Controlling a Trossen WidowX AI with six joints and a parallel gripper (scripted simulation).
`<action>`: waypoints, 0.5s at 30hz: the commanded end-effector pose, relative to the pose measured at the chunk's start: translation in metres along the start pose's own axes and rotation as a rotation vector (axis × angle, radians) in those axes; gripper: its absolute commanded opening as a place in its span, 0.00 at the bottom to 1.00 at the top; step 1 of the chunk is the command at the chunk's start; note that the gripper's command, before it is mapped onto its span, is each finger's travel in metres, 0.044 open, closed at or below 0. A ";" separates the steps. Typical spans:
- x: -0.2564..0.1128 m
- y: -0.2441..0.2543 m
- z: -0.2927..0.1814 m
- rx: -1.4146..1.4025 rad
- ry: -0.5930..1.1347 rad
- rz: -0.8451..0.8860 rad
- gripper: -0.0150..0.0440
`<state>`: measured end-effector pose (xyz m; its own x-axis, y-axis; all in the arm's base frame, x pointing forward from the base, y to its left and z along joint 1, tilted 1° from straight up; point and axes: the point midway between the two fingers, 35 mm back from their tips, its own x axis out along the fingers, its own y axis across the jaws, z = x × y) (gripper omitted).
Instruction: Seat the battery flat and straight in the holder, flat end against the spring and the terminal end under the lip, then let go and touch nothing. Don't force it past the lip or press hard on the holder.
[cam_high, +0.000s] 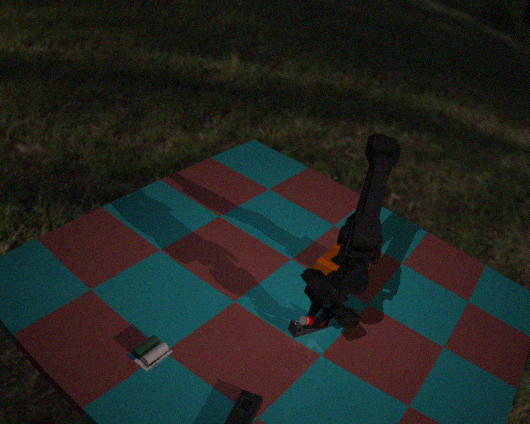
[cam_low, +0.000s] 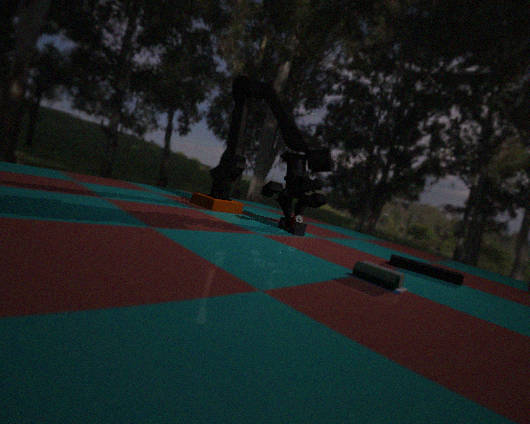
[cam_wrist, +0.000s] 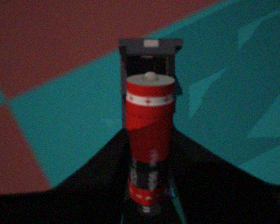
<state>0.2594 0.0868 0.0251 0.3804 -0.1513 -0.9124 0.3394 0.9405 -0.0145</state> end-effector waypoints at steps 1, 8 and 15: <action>0.003 0.000 -0.004 -0.017 0.054 -0.006 0.38; 0.005 0.000 -0.002 -0.020 0.109 -0.011 0.38; 0.007 0.000 -0.001 -0.022 0.163 -0.015 0.38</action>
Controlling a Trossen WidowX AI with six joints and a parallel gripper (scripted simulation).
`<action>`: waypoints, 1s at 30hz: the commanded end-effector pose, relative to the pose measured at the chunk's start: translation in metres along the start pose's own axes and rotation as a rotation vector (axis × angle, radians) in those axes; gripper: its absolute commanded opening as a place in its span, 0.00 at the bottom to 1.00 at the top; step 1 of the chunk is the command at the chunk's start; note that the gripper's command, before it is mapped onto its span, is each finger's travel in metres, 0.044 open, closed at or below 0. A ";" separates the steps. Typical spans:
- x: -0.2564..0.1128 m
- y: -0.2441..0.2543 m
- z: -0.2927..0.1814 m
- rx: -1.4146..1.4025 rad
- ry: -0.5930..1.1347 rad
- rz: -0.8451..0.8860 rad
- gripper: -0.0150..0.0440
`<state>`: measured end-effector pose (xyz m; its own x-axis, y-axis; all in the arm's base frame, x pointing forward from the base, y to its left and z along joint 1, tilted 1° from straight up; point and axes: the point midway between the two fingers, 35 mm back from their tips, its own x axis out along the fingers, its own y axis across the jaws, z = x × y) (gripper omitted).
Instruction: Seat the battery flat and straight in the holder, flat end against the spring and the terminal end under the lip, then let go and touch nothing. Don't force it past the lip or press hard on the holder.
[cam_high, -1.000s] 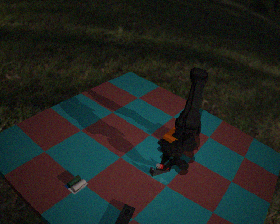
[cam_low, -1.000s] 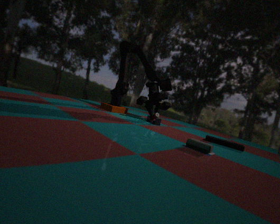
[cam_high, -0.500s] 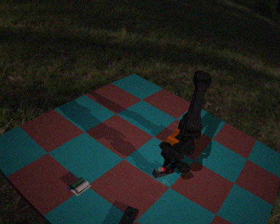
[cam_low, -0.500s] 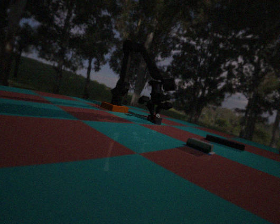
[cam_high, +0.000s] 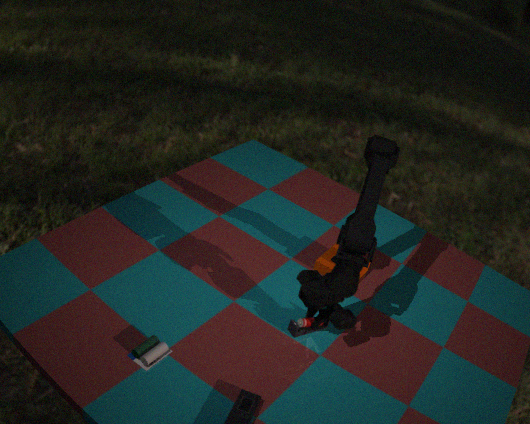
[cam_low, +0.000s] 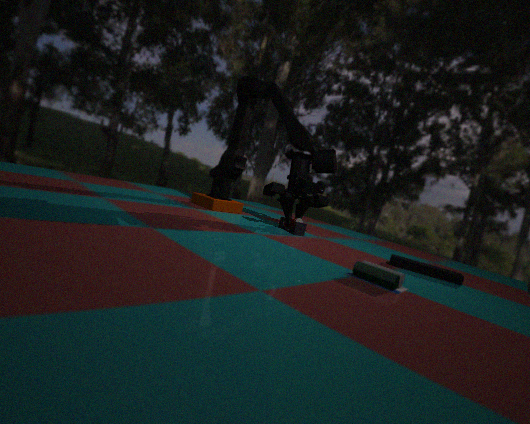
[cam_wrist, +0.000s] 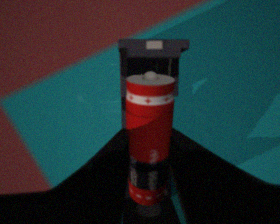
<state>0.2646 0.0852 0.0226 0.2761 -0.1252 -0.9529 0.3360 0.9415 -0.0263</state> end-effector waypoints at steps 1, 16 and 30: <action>0.003 -0.001 -0.004 -0.014 0.057 -0.006 0.38; 0.005 -0.001 -0.001 -0.011 0.174 -0.008 0.38; 0.006 -0.001 0.000 -0.001 0.269 -0.004 0.38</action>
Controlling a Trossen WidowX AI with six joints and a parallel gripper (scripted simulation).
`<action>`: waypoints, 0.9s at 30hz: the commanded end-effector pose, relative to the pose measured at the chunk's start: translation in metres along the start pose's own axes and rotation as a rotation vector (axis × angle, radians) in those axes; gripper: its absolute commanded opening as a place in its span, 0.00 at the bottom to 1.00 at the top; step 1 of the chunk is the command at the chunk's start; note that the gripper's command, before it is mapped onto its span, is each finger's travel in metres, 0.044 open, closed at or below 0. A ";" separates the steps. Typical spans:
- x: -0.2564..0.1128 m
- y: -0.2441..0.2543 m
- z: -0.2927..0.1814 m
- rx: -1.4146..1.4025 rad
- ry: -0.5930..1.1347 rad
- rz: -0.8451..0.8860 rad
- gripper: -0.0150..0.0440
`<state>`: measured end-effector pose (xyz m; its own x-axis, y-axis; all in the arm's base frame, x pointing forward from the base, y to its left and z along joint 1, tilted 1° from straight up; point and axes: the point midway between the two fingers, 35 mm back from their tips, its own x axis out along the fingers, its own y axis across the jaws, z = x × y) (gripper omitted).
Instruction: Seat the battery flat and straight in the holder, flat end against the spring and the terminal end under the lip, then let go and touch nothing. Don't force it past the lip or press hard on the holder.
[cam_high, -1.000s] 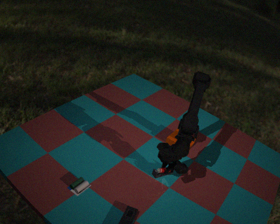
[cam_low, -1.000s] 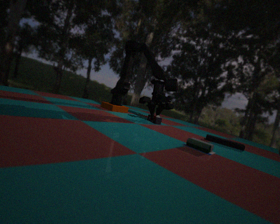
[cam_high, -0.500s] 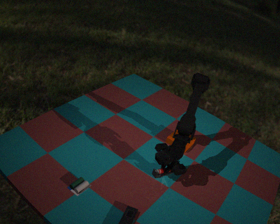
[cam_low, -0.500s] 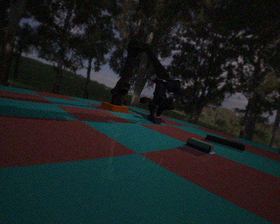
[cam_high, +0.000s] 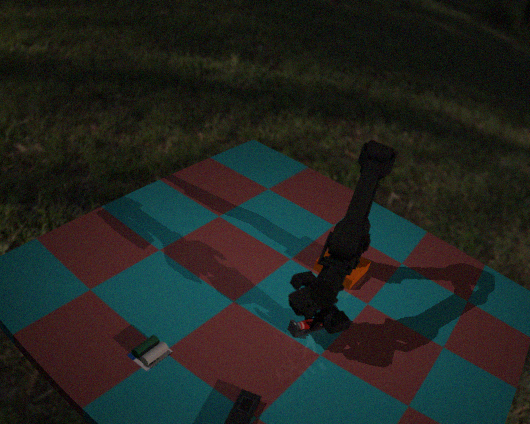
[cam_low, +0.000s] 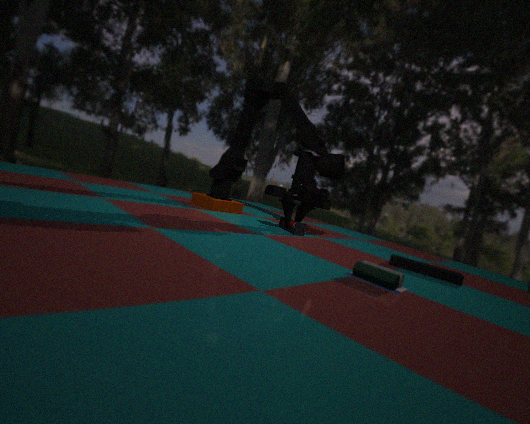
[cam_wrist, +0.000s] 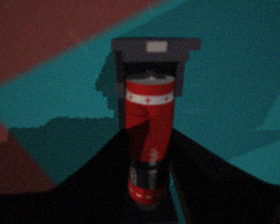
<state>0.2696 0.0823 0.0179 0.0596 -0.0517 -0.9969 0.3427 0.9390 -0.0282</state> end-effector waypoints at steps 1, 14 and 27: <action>0.001 0.000 -0.004 -0.008 0.036 -0.001 0.38; 0.001 0.000 0.007 -0.008 0.033 0.000 0.38; 0.001 0.000 0.013 -0.008 0.042 0.001 0.38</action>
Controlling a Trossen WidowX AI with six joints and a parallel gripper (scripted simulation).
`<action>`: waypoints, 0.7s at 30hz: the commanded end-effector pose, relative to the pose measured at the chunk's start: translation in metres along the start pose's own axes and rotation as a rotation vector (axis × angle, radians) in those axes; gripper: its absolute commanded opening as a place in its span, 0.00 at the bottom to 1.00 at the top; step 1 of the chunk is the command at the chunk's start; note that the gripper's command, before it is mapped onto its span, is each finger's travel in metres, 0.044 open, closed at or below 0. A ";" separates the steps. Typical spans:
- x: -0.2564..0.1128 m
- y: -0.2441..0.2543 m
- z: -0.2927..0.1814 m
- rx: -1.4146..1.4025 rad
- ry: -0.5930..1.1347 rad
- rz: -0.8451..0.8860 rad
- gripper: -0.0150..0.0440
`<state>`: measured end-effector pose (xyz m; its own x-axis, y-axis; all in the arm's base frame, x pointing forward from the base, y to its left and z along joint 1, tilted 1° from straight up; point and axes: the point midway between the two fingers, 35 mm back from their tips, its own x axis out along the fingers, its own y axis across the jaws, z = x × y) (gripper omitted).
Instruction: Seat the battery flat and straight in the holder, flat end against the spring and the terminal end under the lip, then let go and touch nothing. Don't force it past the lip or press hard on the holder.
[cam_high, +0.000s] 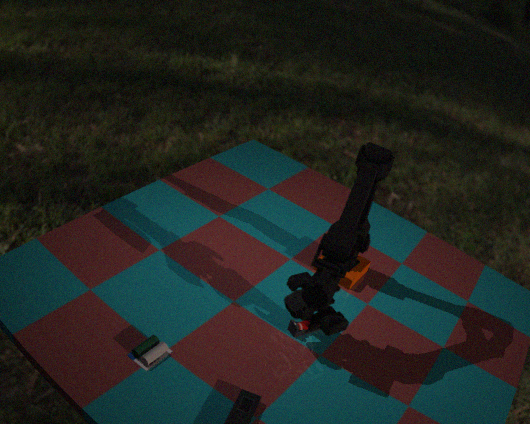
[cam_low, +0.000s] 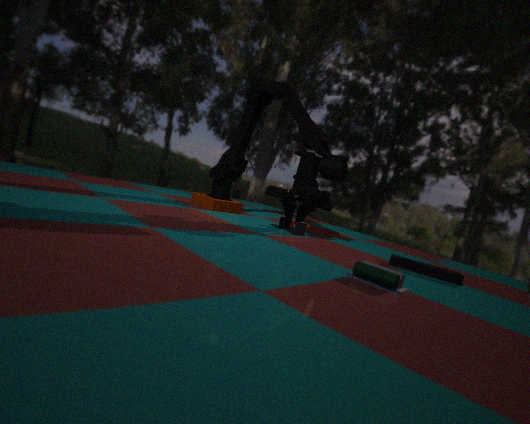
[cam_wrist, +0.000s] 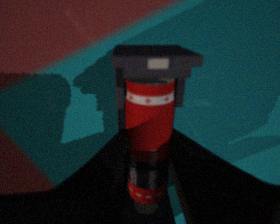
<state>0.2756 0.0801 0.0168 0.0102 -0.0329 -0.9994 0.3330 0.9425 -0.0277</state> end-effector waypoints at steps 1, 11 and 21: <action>-0.001 0.000 0.007 0.002 -0.009 0.000 0.38; 0.000 0.000 0.007 0.003 -0.002 -0.001 0.38; -0.003 0.000 0.006 0.003 0.001 -0.001 0.56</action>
<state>0.2798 0.0775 0.0162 0.0027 -0.0336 -0.9994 0.3400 0.9399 -0.0307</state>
